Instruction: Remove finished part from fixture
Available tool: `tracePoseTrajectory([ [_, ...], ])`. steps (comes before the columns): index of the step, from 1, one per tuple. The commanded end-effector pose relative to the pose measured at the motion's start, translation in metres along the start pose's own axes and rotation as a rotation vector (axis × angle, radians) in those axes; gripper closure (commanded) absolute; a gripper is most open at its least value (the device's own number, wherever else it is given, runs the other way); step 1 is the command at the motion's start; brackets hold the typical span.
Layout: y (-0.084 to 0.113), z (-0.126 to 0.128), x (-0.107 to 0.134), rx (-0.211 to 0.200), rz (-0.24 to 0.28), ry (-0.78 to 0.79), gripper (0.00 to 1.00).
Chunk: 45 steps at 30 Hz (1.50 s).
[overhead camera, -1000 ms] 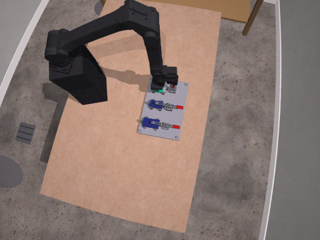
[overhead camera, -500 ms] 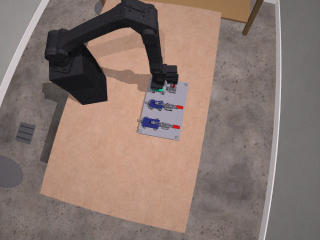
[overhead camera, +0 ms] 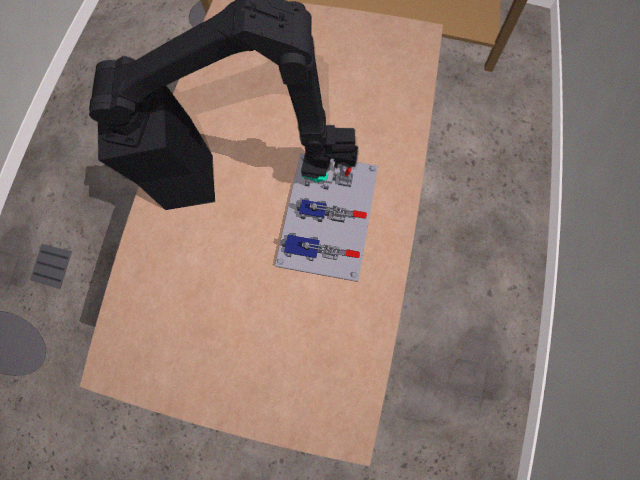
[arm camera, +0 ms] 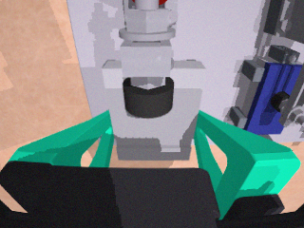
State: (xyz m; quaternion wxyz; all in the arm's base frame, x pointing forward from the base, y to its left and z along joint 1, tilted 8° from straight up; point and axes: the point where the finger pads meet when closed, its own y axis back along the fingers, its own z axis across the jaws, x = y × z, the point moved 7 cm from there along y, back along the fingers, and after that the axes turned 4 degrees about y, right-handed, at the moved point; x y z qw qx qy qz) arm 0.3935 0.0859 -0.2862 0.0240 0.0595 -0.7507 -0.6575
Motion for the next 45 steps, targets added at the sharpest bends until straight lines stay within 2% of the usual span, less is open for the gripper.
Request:
tracePoseTrajectory([
  [1, 0.015, 0.006, -0.006, -0.002, -0.012, 0.007, 1.00],
  [27, 0.023, 0.006, -0.005, -0.002, -0.012, 0.004, 1.00],
  [39, 0.045, 0.006, 0.001, -0.002, -0.011, 0.004, 1.00],
  [45, 0.049, 0.004, 0.002, -0.001, -0.011, 0.004, 1.00],
])
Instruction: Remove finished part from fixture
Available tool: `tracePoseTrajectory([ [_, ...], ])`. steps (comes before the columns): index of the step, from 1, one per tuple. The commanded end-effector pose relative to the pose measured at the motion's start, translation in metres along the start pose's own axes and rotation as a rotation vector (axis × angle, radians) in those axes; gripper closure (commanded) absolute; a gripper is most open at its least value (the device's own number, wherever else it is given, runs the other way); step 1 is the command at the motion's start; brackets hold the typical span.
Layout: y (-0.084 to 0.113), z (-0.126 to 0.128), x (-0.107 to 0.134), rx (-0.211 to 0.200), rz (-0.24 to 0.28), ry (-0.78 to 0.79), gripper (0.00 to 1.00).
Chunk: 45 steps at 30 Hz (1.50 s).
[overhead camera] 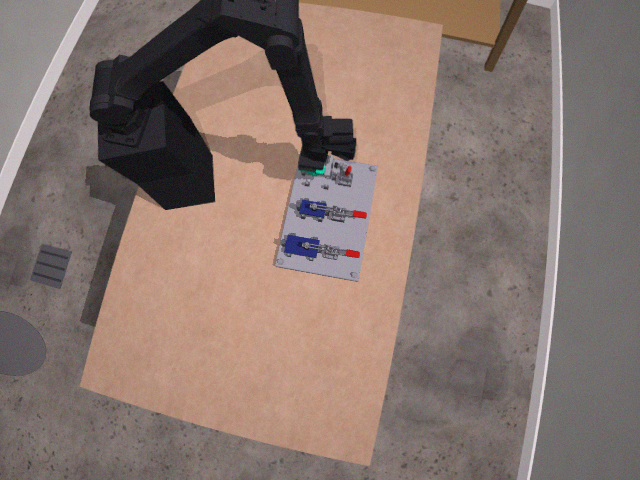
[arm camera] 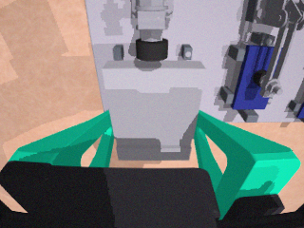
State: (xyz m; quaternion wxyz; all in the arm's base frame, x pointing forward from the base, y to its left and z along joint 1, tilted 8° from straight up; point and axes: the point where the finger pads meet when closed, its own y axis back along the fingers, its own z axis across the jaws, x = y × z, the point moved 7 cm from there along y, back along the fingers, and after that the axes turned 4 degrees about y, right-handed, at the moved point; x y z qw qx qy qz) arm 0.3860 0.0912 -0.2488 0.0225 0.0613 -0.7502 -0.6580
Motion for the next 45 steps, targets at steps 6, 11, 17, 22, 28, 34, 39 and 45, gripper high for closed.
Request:
tracePoseTrajectory([
  [6, 0.0126, 0.0042, -0.0039, -0.001, -0.008, 0.004, 1.00],
  [11, 0.0133, 0.0058, -0.0017, -0.003, -0.003, 0.008, 1.00],
  [17, 0.0137, 0.0058, -0.0036, -0.004, -0.006, 0.008, 1.00],
  [22, 0.0143, 0.0063, -0.0017, -0.005, -0.002, 0.009, 1.00],
  [28, 0.0147, 0.0065, -0.0006, -0.005, 0.000, 0.010, 1.00],
  [34, 0.0147, 0.0062, -0.0002, -0.005, 0.001, 0.010, 1.00],
  [39, 0.0149, 0.0066, 0.0004, -0.005, 0.002, 0.011, 1.00],
  [45, 0.0150, 0.0068, -0.0023, -0.006, -0.002, 0.009, 1.00],
])
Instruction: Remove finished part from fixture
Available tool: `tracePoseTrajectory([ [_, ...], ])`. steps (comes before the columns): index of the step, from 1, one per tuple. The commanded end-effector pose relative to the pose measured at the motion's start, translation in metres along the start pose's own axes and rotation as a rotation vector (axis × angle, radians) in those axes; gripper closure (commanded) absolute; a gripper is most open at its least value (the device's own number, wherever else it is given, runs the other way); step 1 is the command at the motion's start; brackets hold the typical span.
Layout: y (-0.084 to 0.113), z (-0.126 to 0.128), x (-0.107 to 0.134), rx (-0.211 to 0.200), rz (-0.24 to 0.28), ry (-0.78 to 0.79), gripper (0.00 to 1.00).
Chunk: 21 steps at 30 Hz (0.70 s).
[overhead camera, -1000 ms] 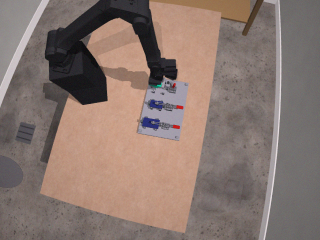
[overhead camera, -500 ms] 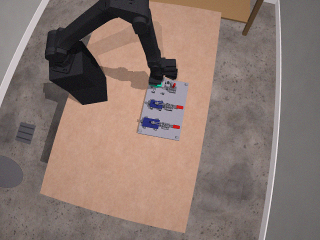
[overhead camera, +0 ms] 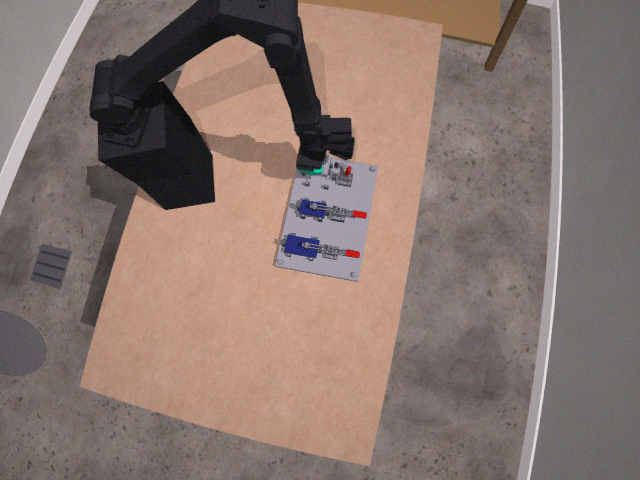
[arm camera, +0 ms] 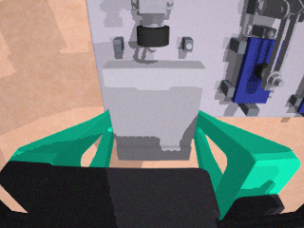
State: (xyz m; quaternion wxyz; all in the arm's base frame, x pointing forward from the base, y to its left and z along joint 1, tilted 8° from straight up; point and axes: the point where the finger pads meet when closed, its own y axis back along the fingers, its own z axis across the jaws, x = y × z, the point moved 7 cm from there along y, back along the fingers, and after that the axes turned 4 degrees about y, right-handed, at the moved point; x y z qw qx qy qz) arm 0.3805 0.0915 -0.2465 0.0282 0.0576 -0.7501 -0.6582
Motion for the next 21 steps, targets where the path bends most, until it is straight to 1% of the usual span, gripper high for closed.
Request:
tracePoseTrajectory([
  [1, 0.0124, 0.0062, -0.0078, -0.005, -0.016, 0.006, 1.00],
  [21, 0.0124, 0.0068, -0.0109, -0.006, -0.021, 0.008, 1.00],
])
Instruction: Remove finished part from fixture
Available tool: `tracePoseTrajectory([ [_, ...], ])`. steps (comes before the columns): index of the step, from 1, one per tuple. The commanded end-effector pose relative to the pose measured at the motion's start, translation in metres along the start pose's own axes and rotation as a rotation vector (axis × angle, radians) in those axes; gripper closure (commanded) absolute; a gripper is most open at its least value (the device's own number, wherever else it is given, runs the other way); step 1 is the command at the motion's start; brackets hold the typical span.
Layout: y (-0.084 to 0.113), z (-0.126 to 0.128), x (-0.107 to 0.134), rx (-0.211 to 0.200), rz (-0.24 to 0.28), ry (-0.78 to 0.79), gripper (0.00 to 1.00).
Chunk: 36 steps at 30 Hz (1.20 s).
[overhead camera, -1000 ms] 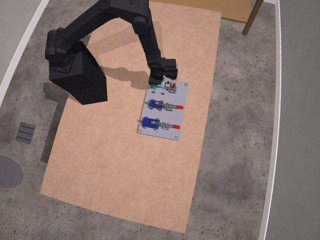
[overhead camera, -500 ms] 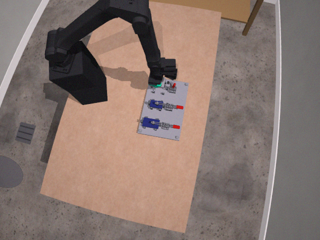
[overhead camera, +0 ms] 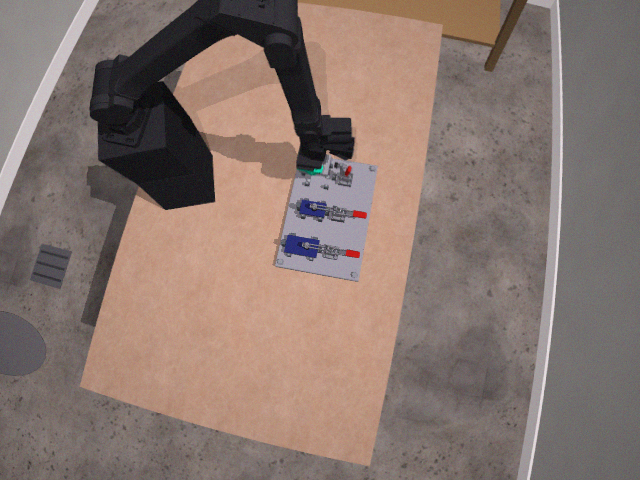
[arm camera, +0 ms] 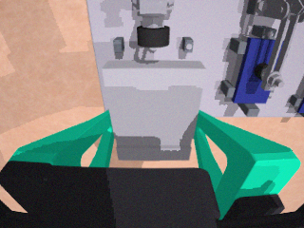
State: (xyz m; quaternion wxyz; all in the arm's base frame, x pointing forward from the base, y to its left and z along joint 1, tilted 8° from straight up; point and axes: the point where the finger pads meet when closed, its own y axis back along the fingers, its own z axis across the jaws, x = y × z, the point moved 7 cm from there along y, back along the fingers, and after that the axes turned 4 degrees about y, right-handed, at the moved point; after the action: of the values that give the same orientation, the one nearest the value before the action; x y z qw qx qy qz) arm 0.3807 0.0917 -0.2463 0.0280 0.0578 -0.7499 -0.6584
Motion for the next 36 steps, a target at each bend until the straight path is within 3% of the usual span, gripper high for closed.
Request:
tracePoseTrajectory([
  [1, 0.012, 0.007, -0.011, -0.005, -0.020, 0.008, 1.00],
  [19, 0.011, 0.010, -0.013, -0.006, -0.023, 0.007, 1.00],
  [31, -0.003, 0.023, 0.000, 0.001, 0.012, 0.006, 1.00],
  [35, -0.002, 0.026, -0.001, 0.001, 0.010, 0.006, 1.00],
  [36, 0.006, 0.028, -0.009, -0.004, -0.010, 0.003, 1.00],
])
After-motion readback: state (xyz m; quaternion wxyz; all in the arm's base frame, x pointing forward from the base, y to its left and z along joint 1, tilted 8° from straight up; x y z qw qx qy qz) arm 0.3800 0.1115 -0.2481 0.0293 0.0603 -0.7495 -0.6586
